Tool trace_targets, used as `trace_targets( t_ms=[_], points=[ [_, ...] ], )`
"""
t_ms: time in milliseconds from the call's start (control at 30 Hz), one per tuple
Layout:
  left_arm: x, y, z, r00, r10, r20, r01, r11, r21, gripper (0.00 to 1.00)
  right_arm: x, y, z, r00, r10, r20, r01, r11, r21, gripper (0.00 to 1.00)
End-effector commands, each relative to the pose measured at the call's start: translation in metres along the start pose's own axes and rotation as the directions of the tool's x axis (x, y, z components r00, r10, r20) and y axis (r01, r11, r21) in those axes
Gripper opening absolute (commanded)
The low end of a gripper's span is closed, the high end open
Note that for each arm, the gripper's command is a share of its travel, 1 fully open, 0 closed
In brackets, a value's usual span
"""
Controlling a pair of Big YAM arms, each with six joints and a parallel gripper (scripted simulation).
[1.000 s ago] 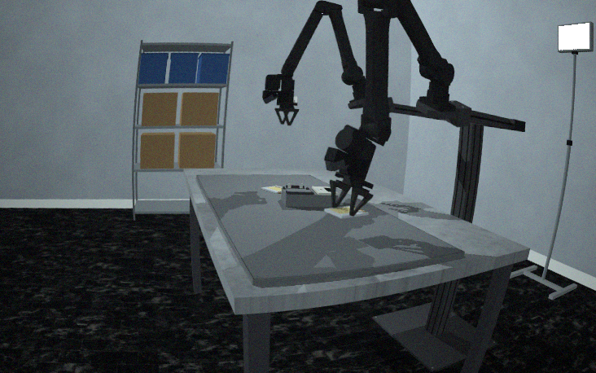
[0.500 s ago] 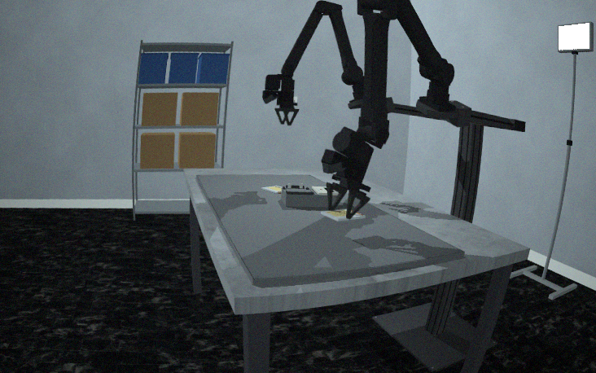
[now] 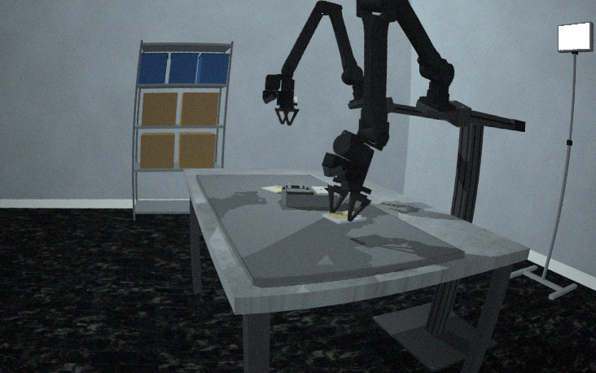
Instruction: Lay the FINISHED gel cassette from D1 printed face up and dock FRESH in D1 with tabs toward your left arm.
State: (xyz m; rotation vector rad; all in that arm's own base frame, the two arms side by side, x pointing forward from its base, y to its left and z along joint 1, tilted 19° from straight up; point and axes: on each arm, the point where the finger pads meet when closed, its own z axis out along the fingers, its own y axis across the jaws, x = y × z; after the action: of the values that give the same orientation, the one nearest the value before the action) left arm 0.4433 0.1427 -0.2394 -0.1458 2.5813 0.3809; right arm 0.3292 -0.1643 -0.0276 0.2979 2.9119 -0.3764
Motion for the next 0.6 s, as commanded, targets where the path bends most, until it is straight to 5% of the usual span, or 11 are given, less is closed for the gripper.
trace_targets(
  t_ms=[0,567],
  points=[
    [0.0083,0.003,0.0051,1.0,-0.001,-0.014,0.001,1.0,-0.001,0.0,-0.0107,-0.0027,-0.0052,1.0,-0.007,0.018,0.007,1.0,0.001,1.0],
    [0.0068,0.0041,0.0144,1.0,0.001,0.003,-0.001,1.0,-0.004,0.0,-0.0107,-0.0027,-0.0052,1.0,-0.007,0.018,0.007,1.0,0.001,1.0]
  ],
)
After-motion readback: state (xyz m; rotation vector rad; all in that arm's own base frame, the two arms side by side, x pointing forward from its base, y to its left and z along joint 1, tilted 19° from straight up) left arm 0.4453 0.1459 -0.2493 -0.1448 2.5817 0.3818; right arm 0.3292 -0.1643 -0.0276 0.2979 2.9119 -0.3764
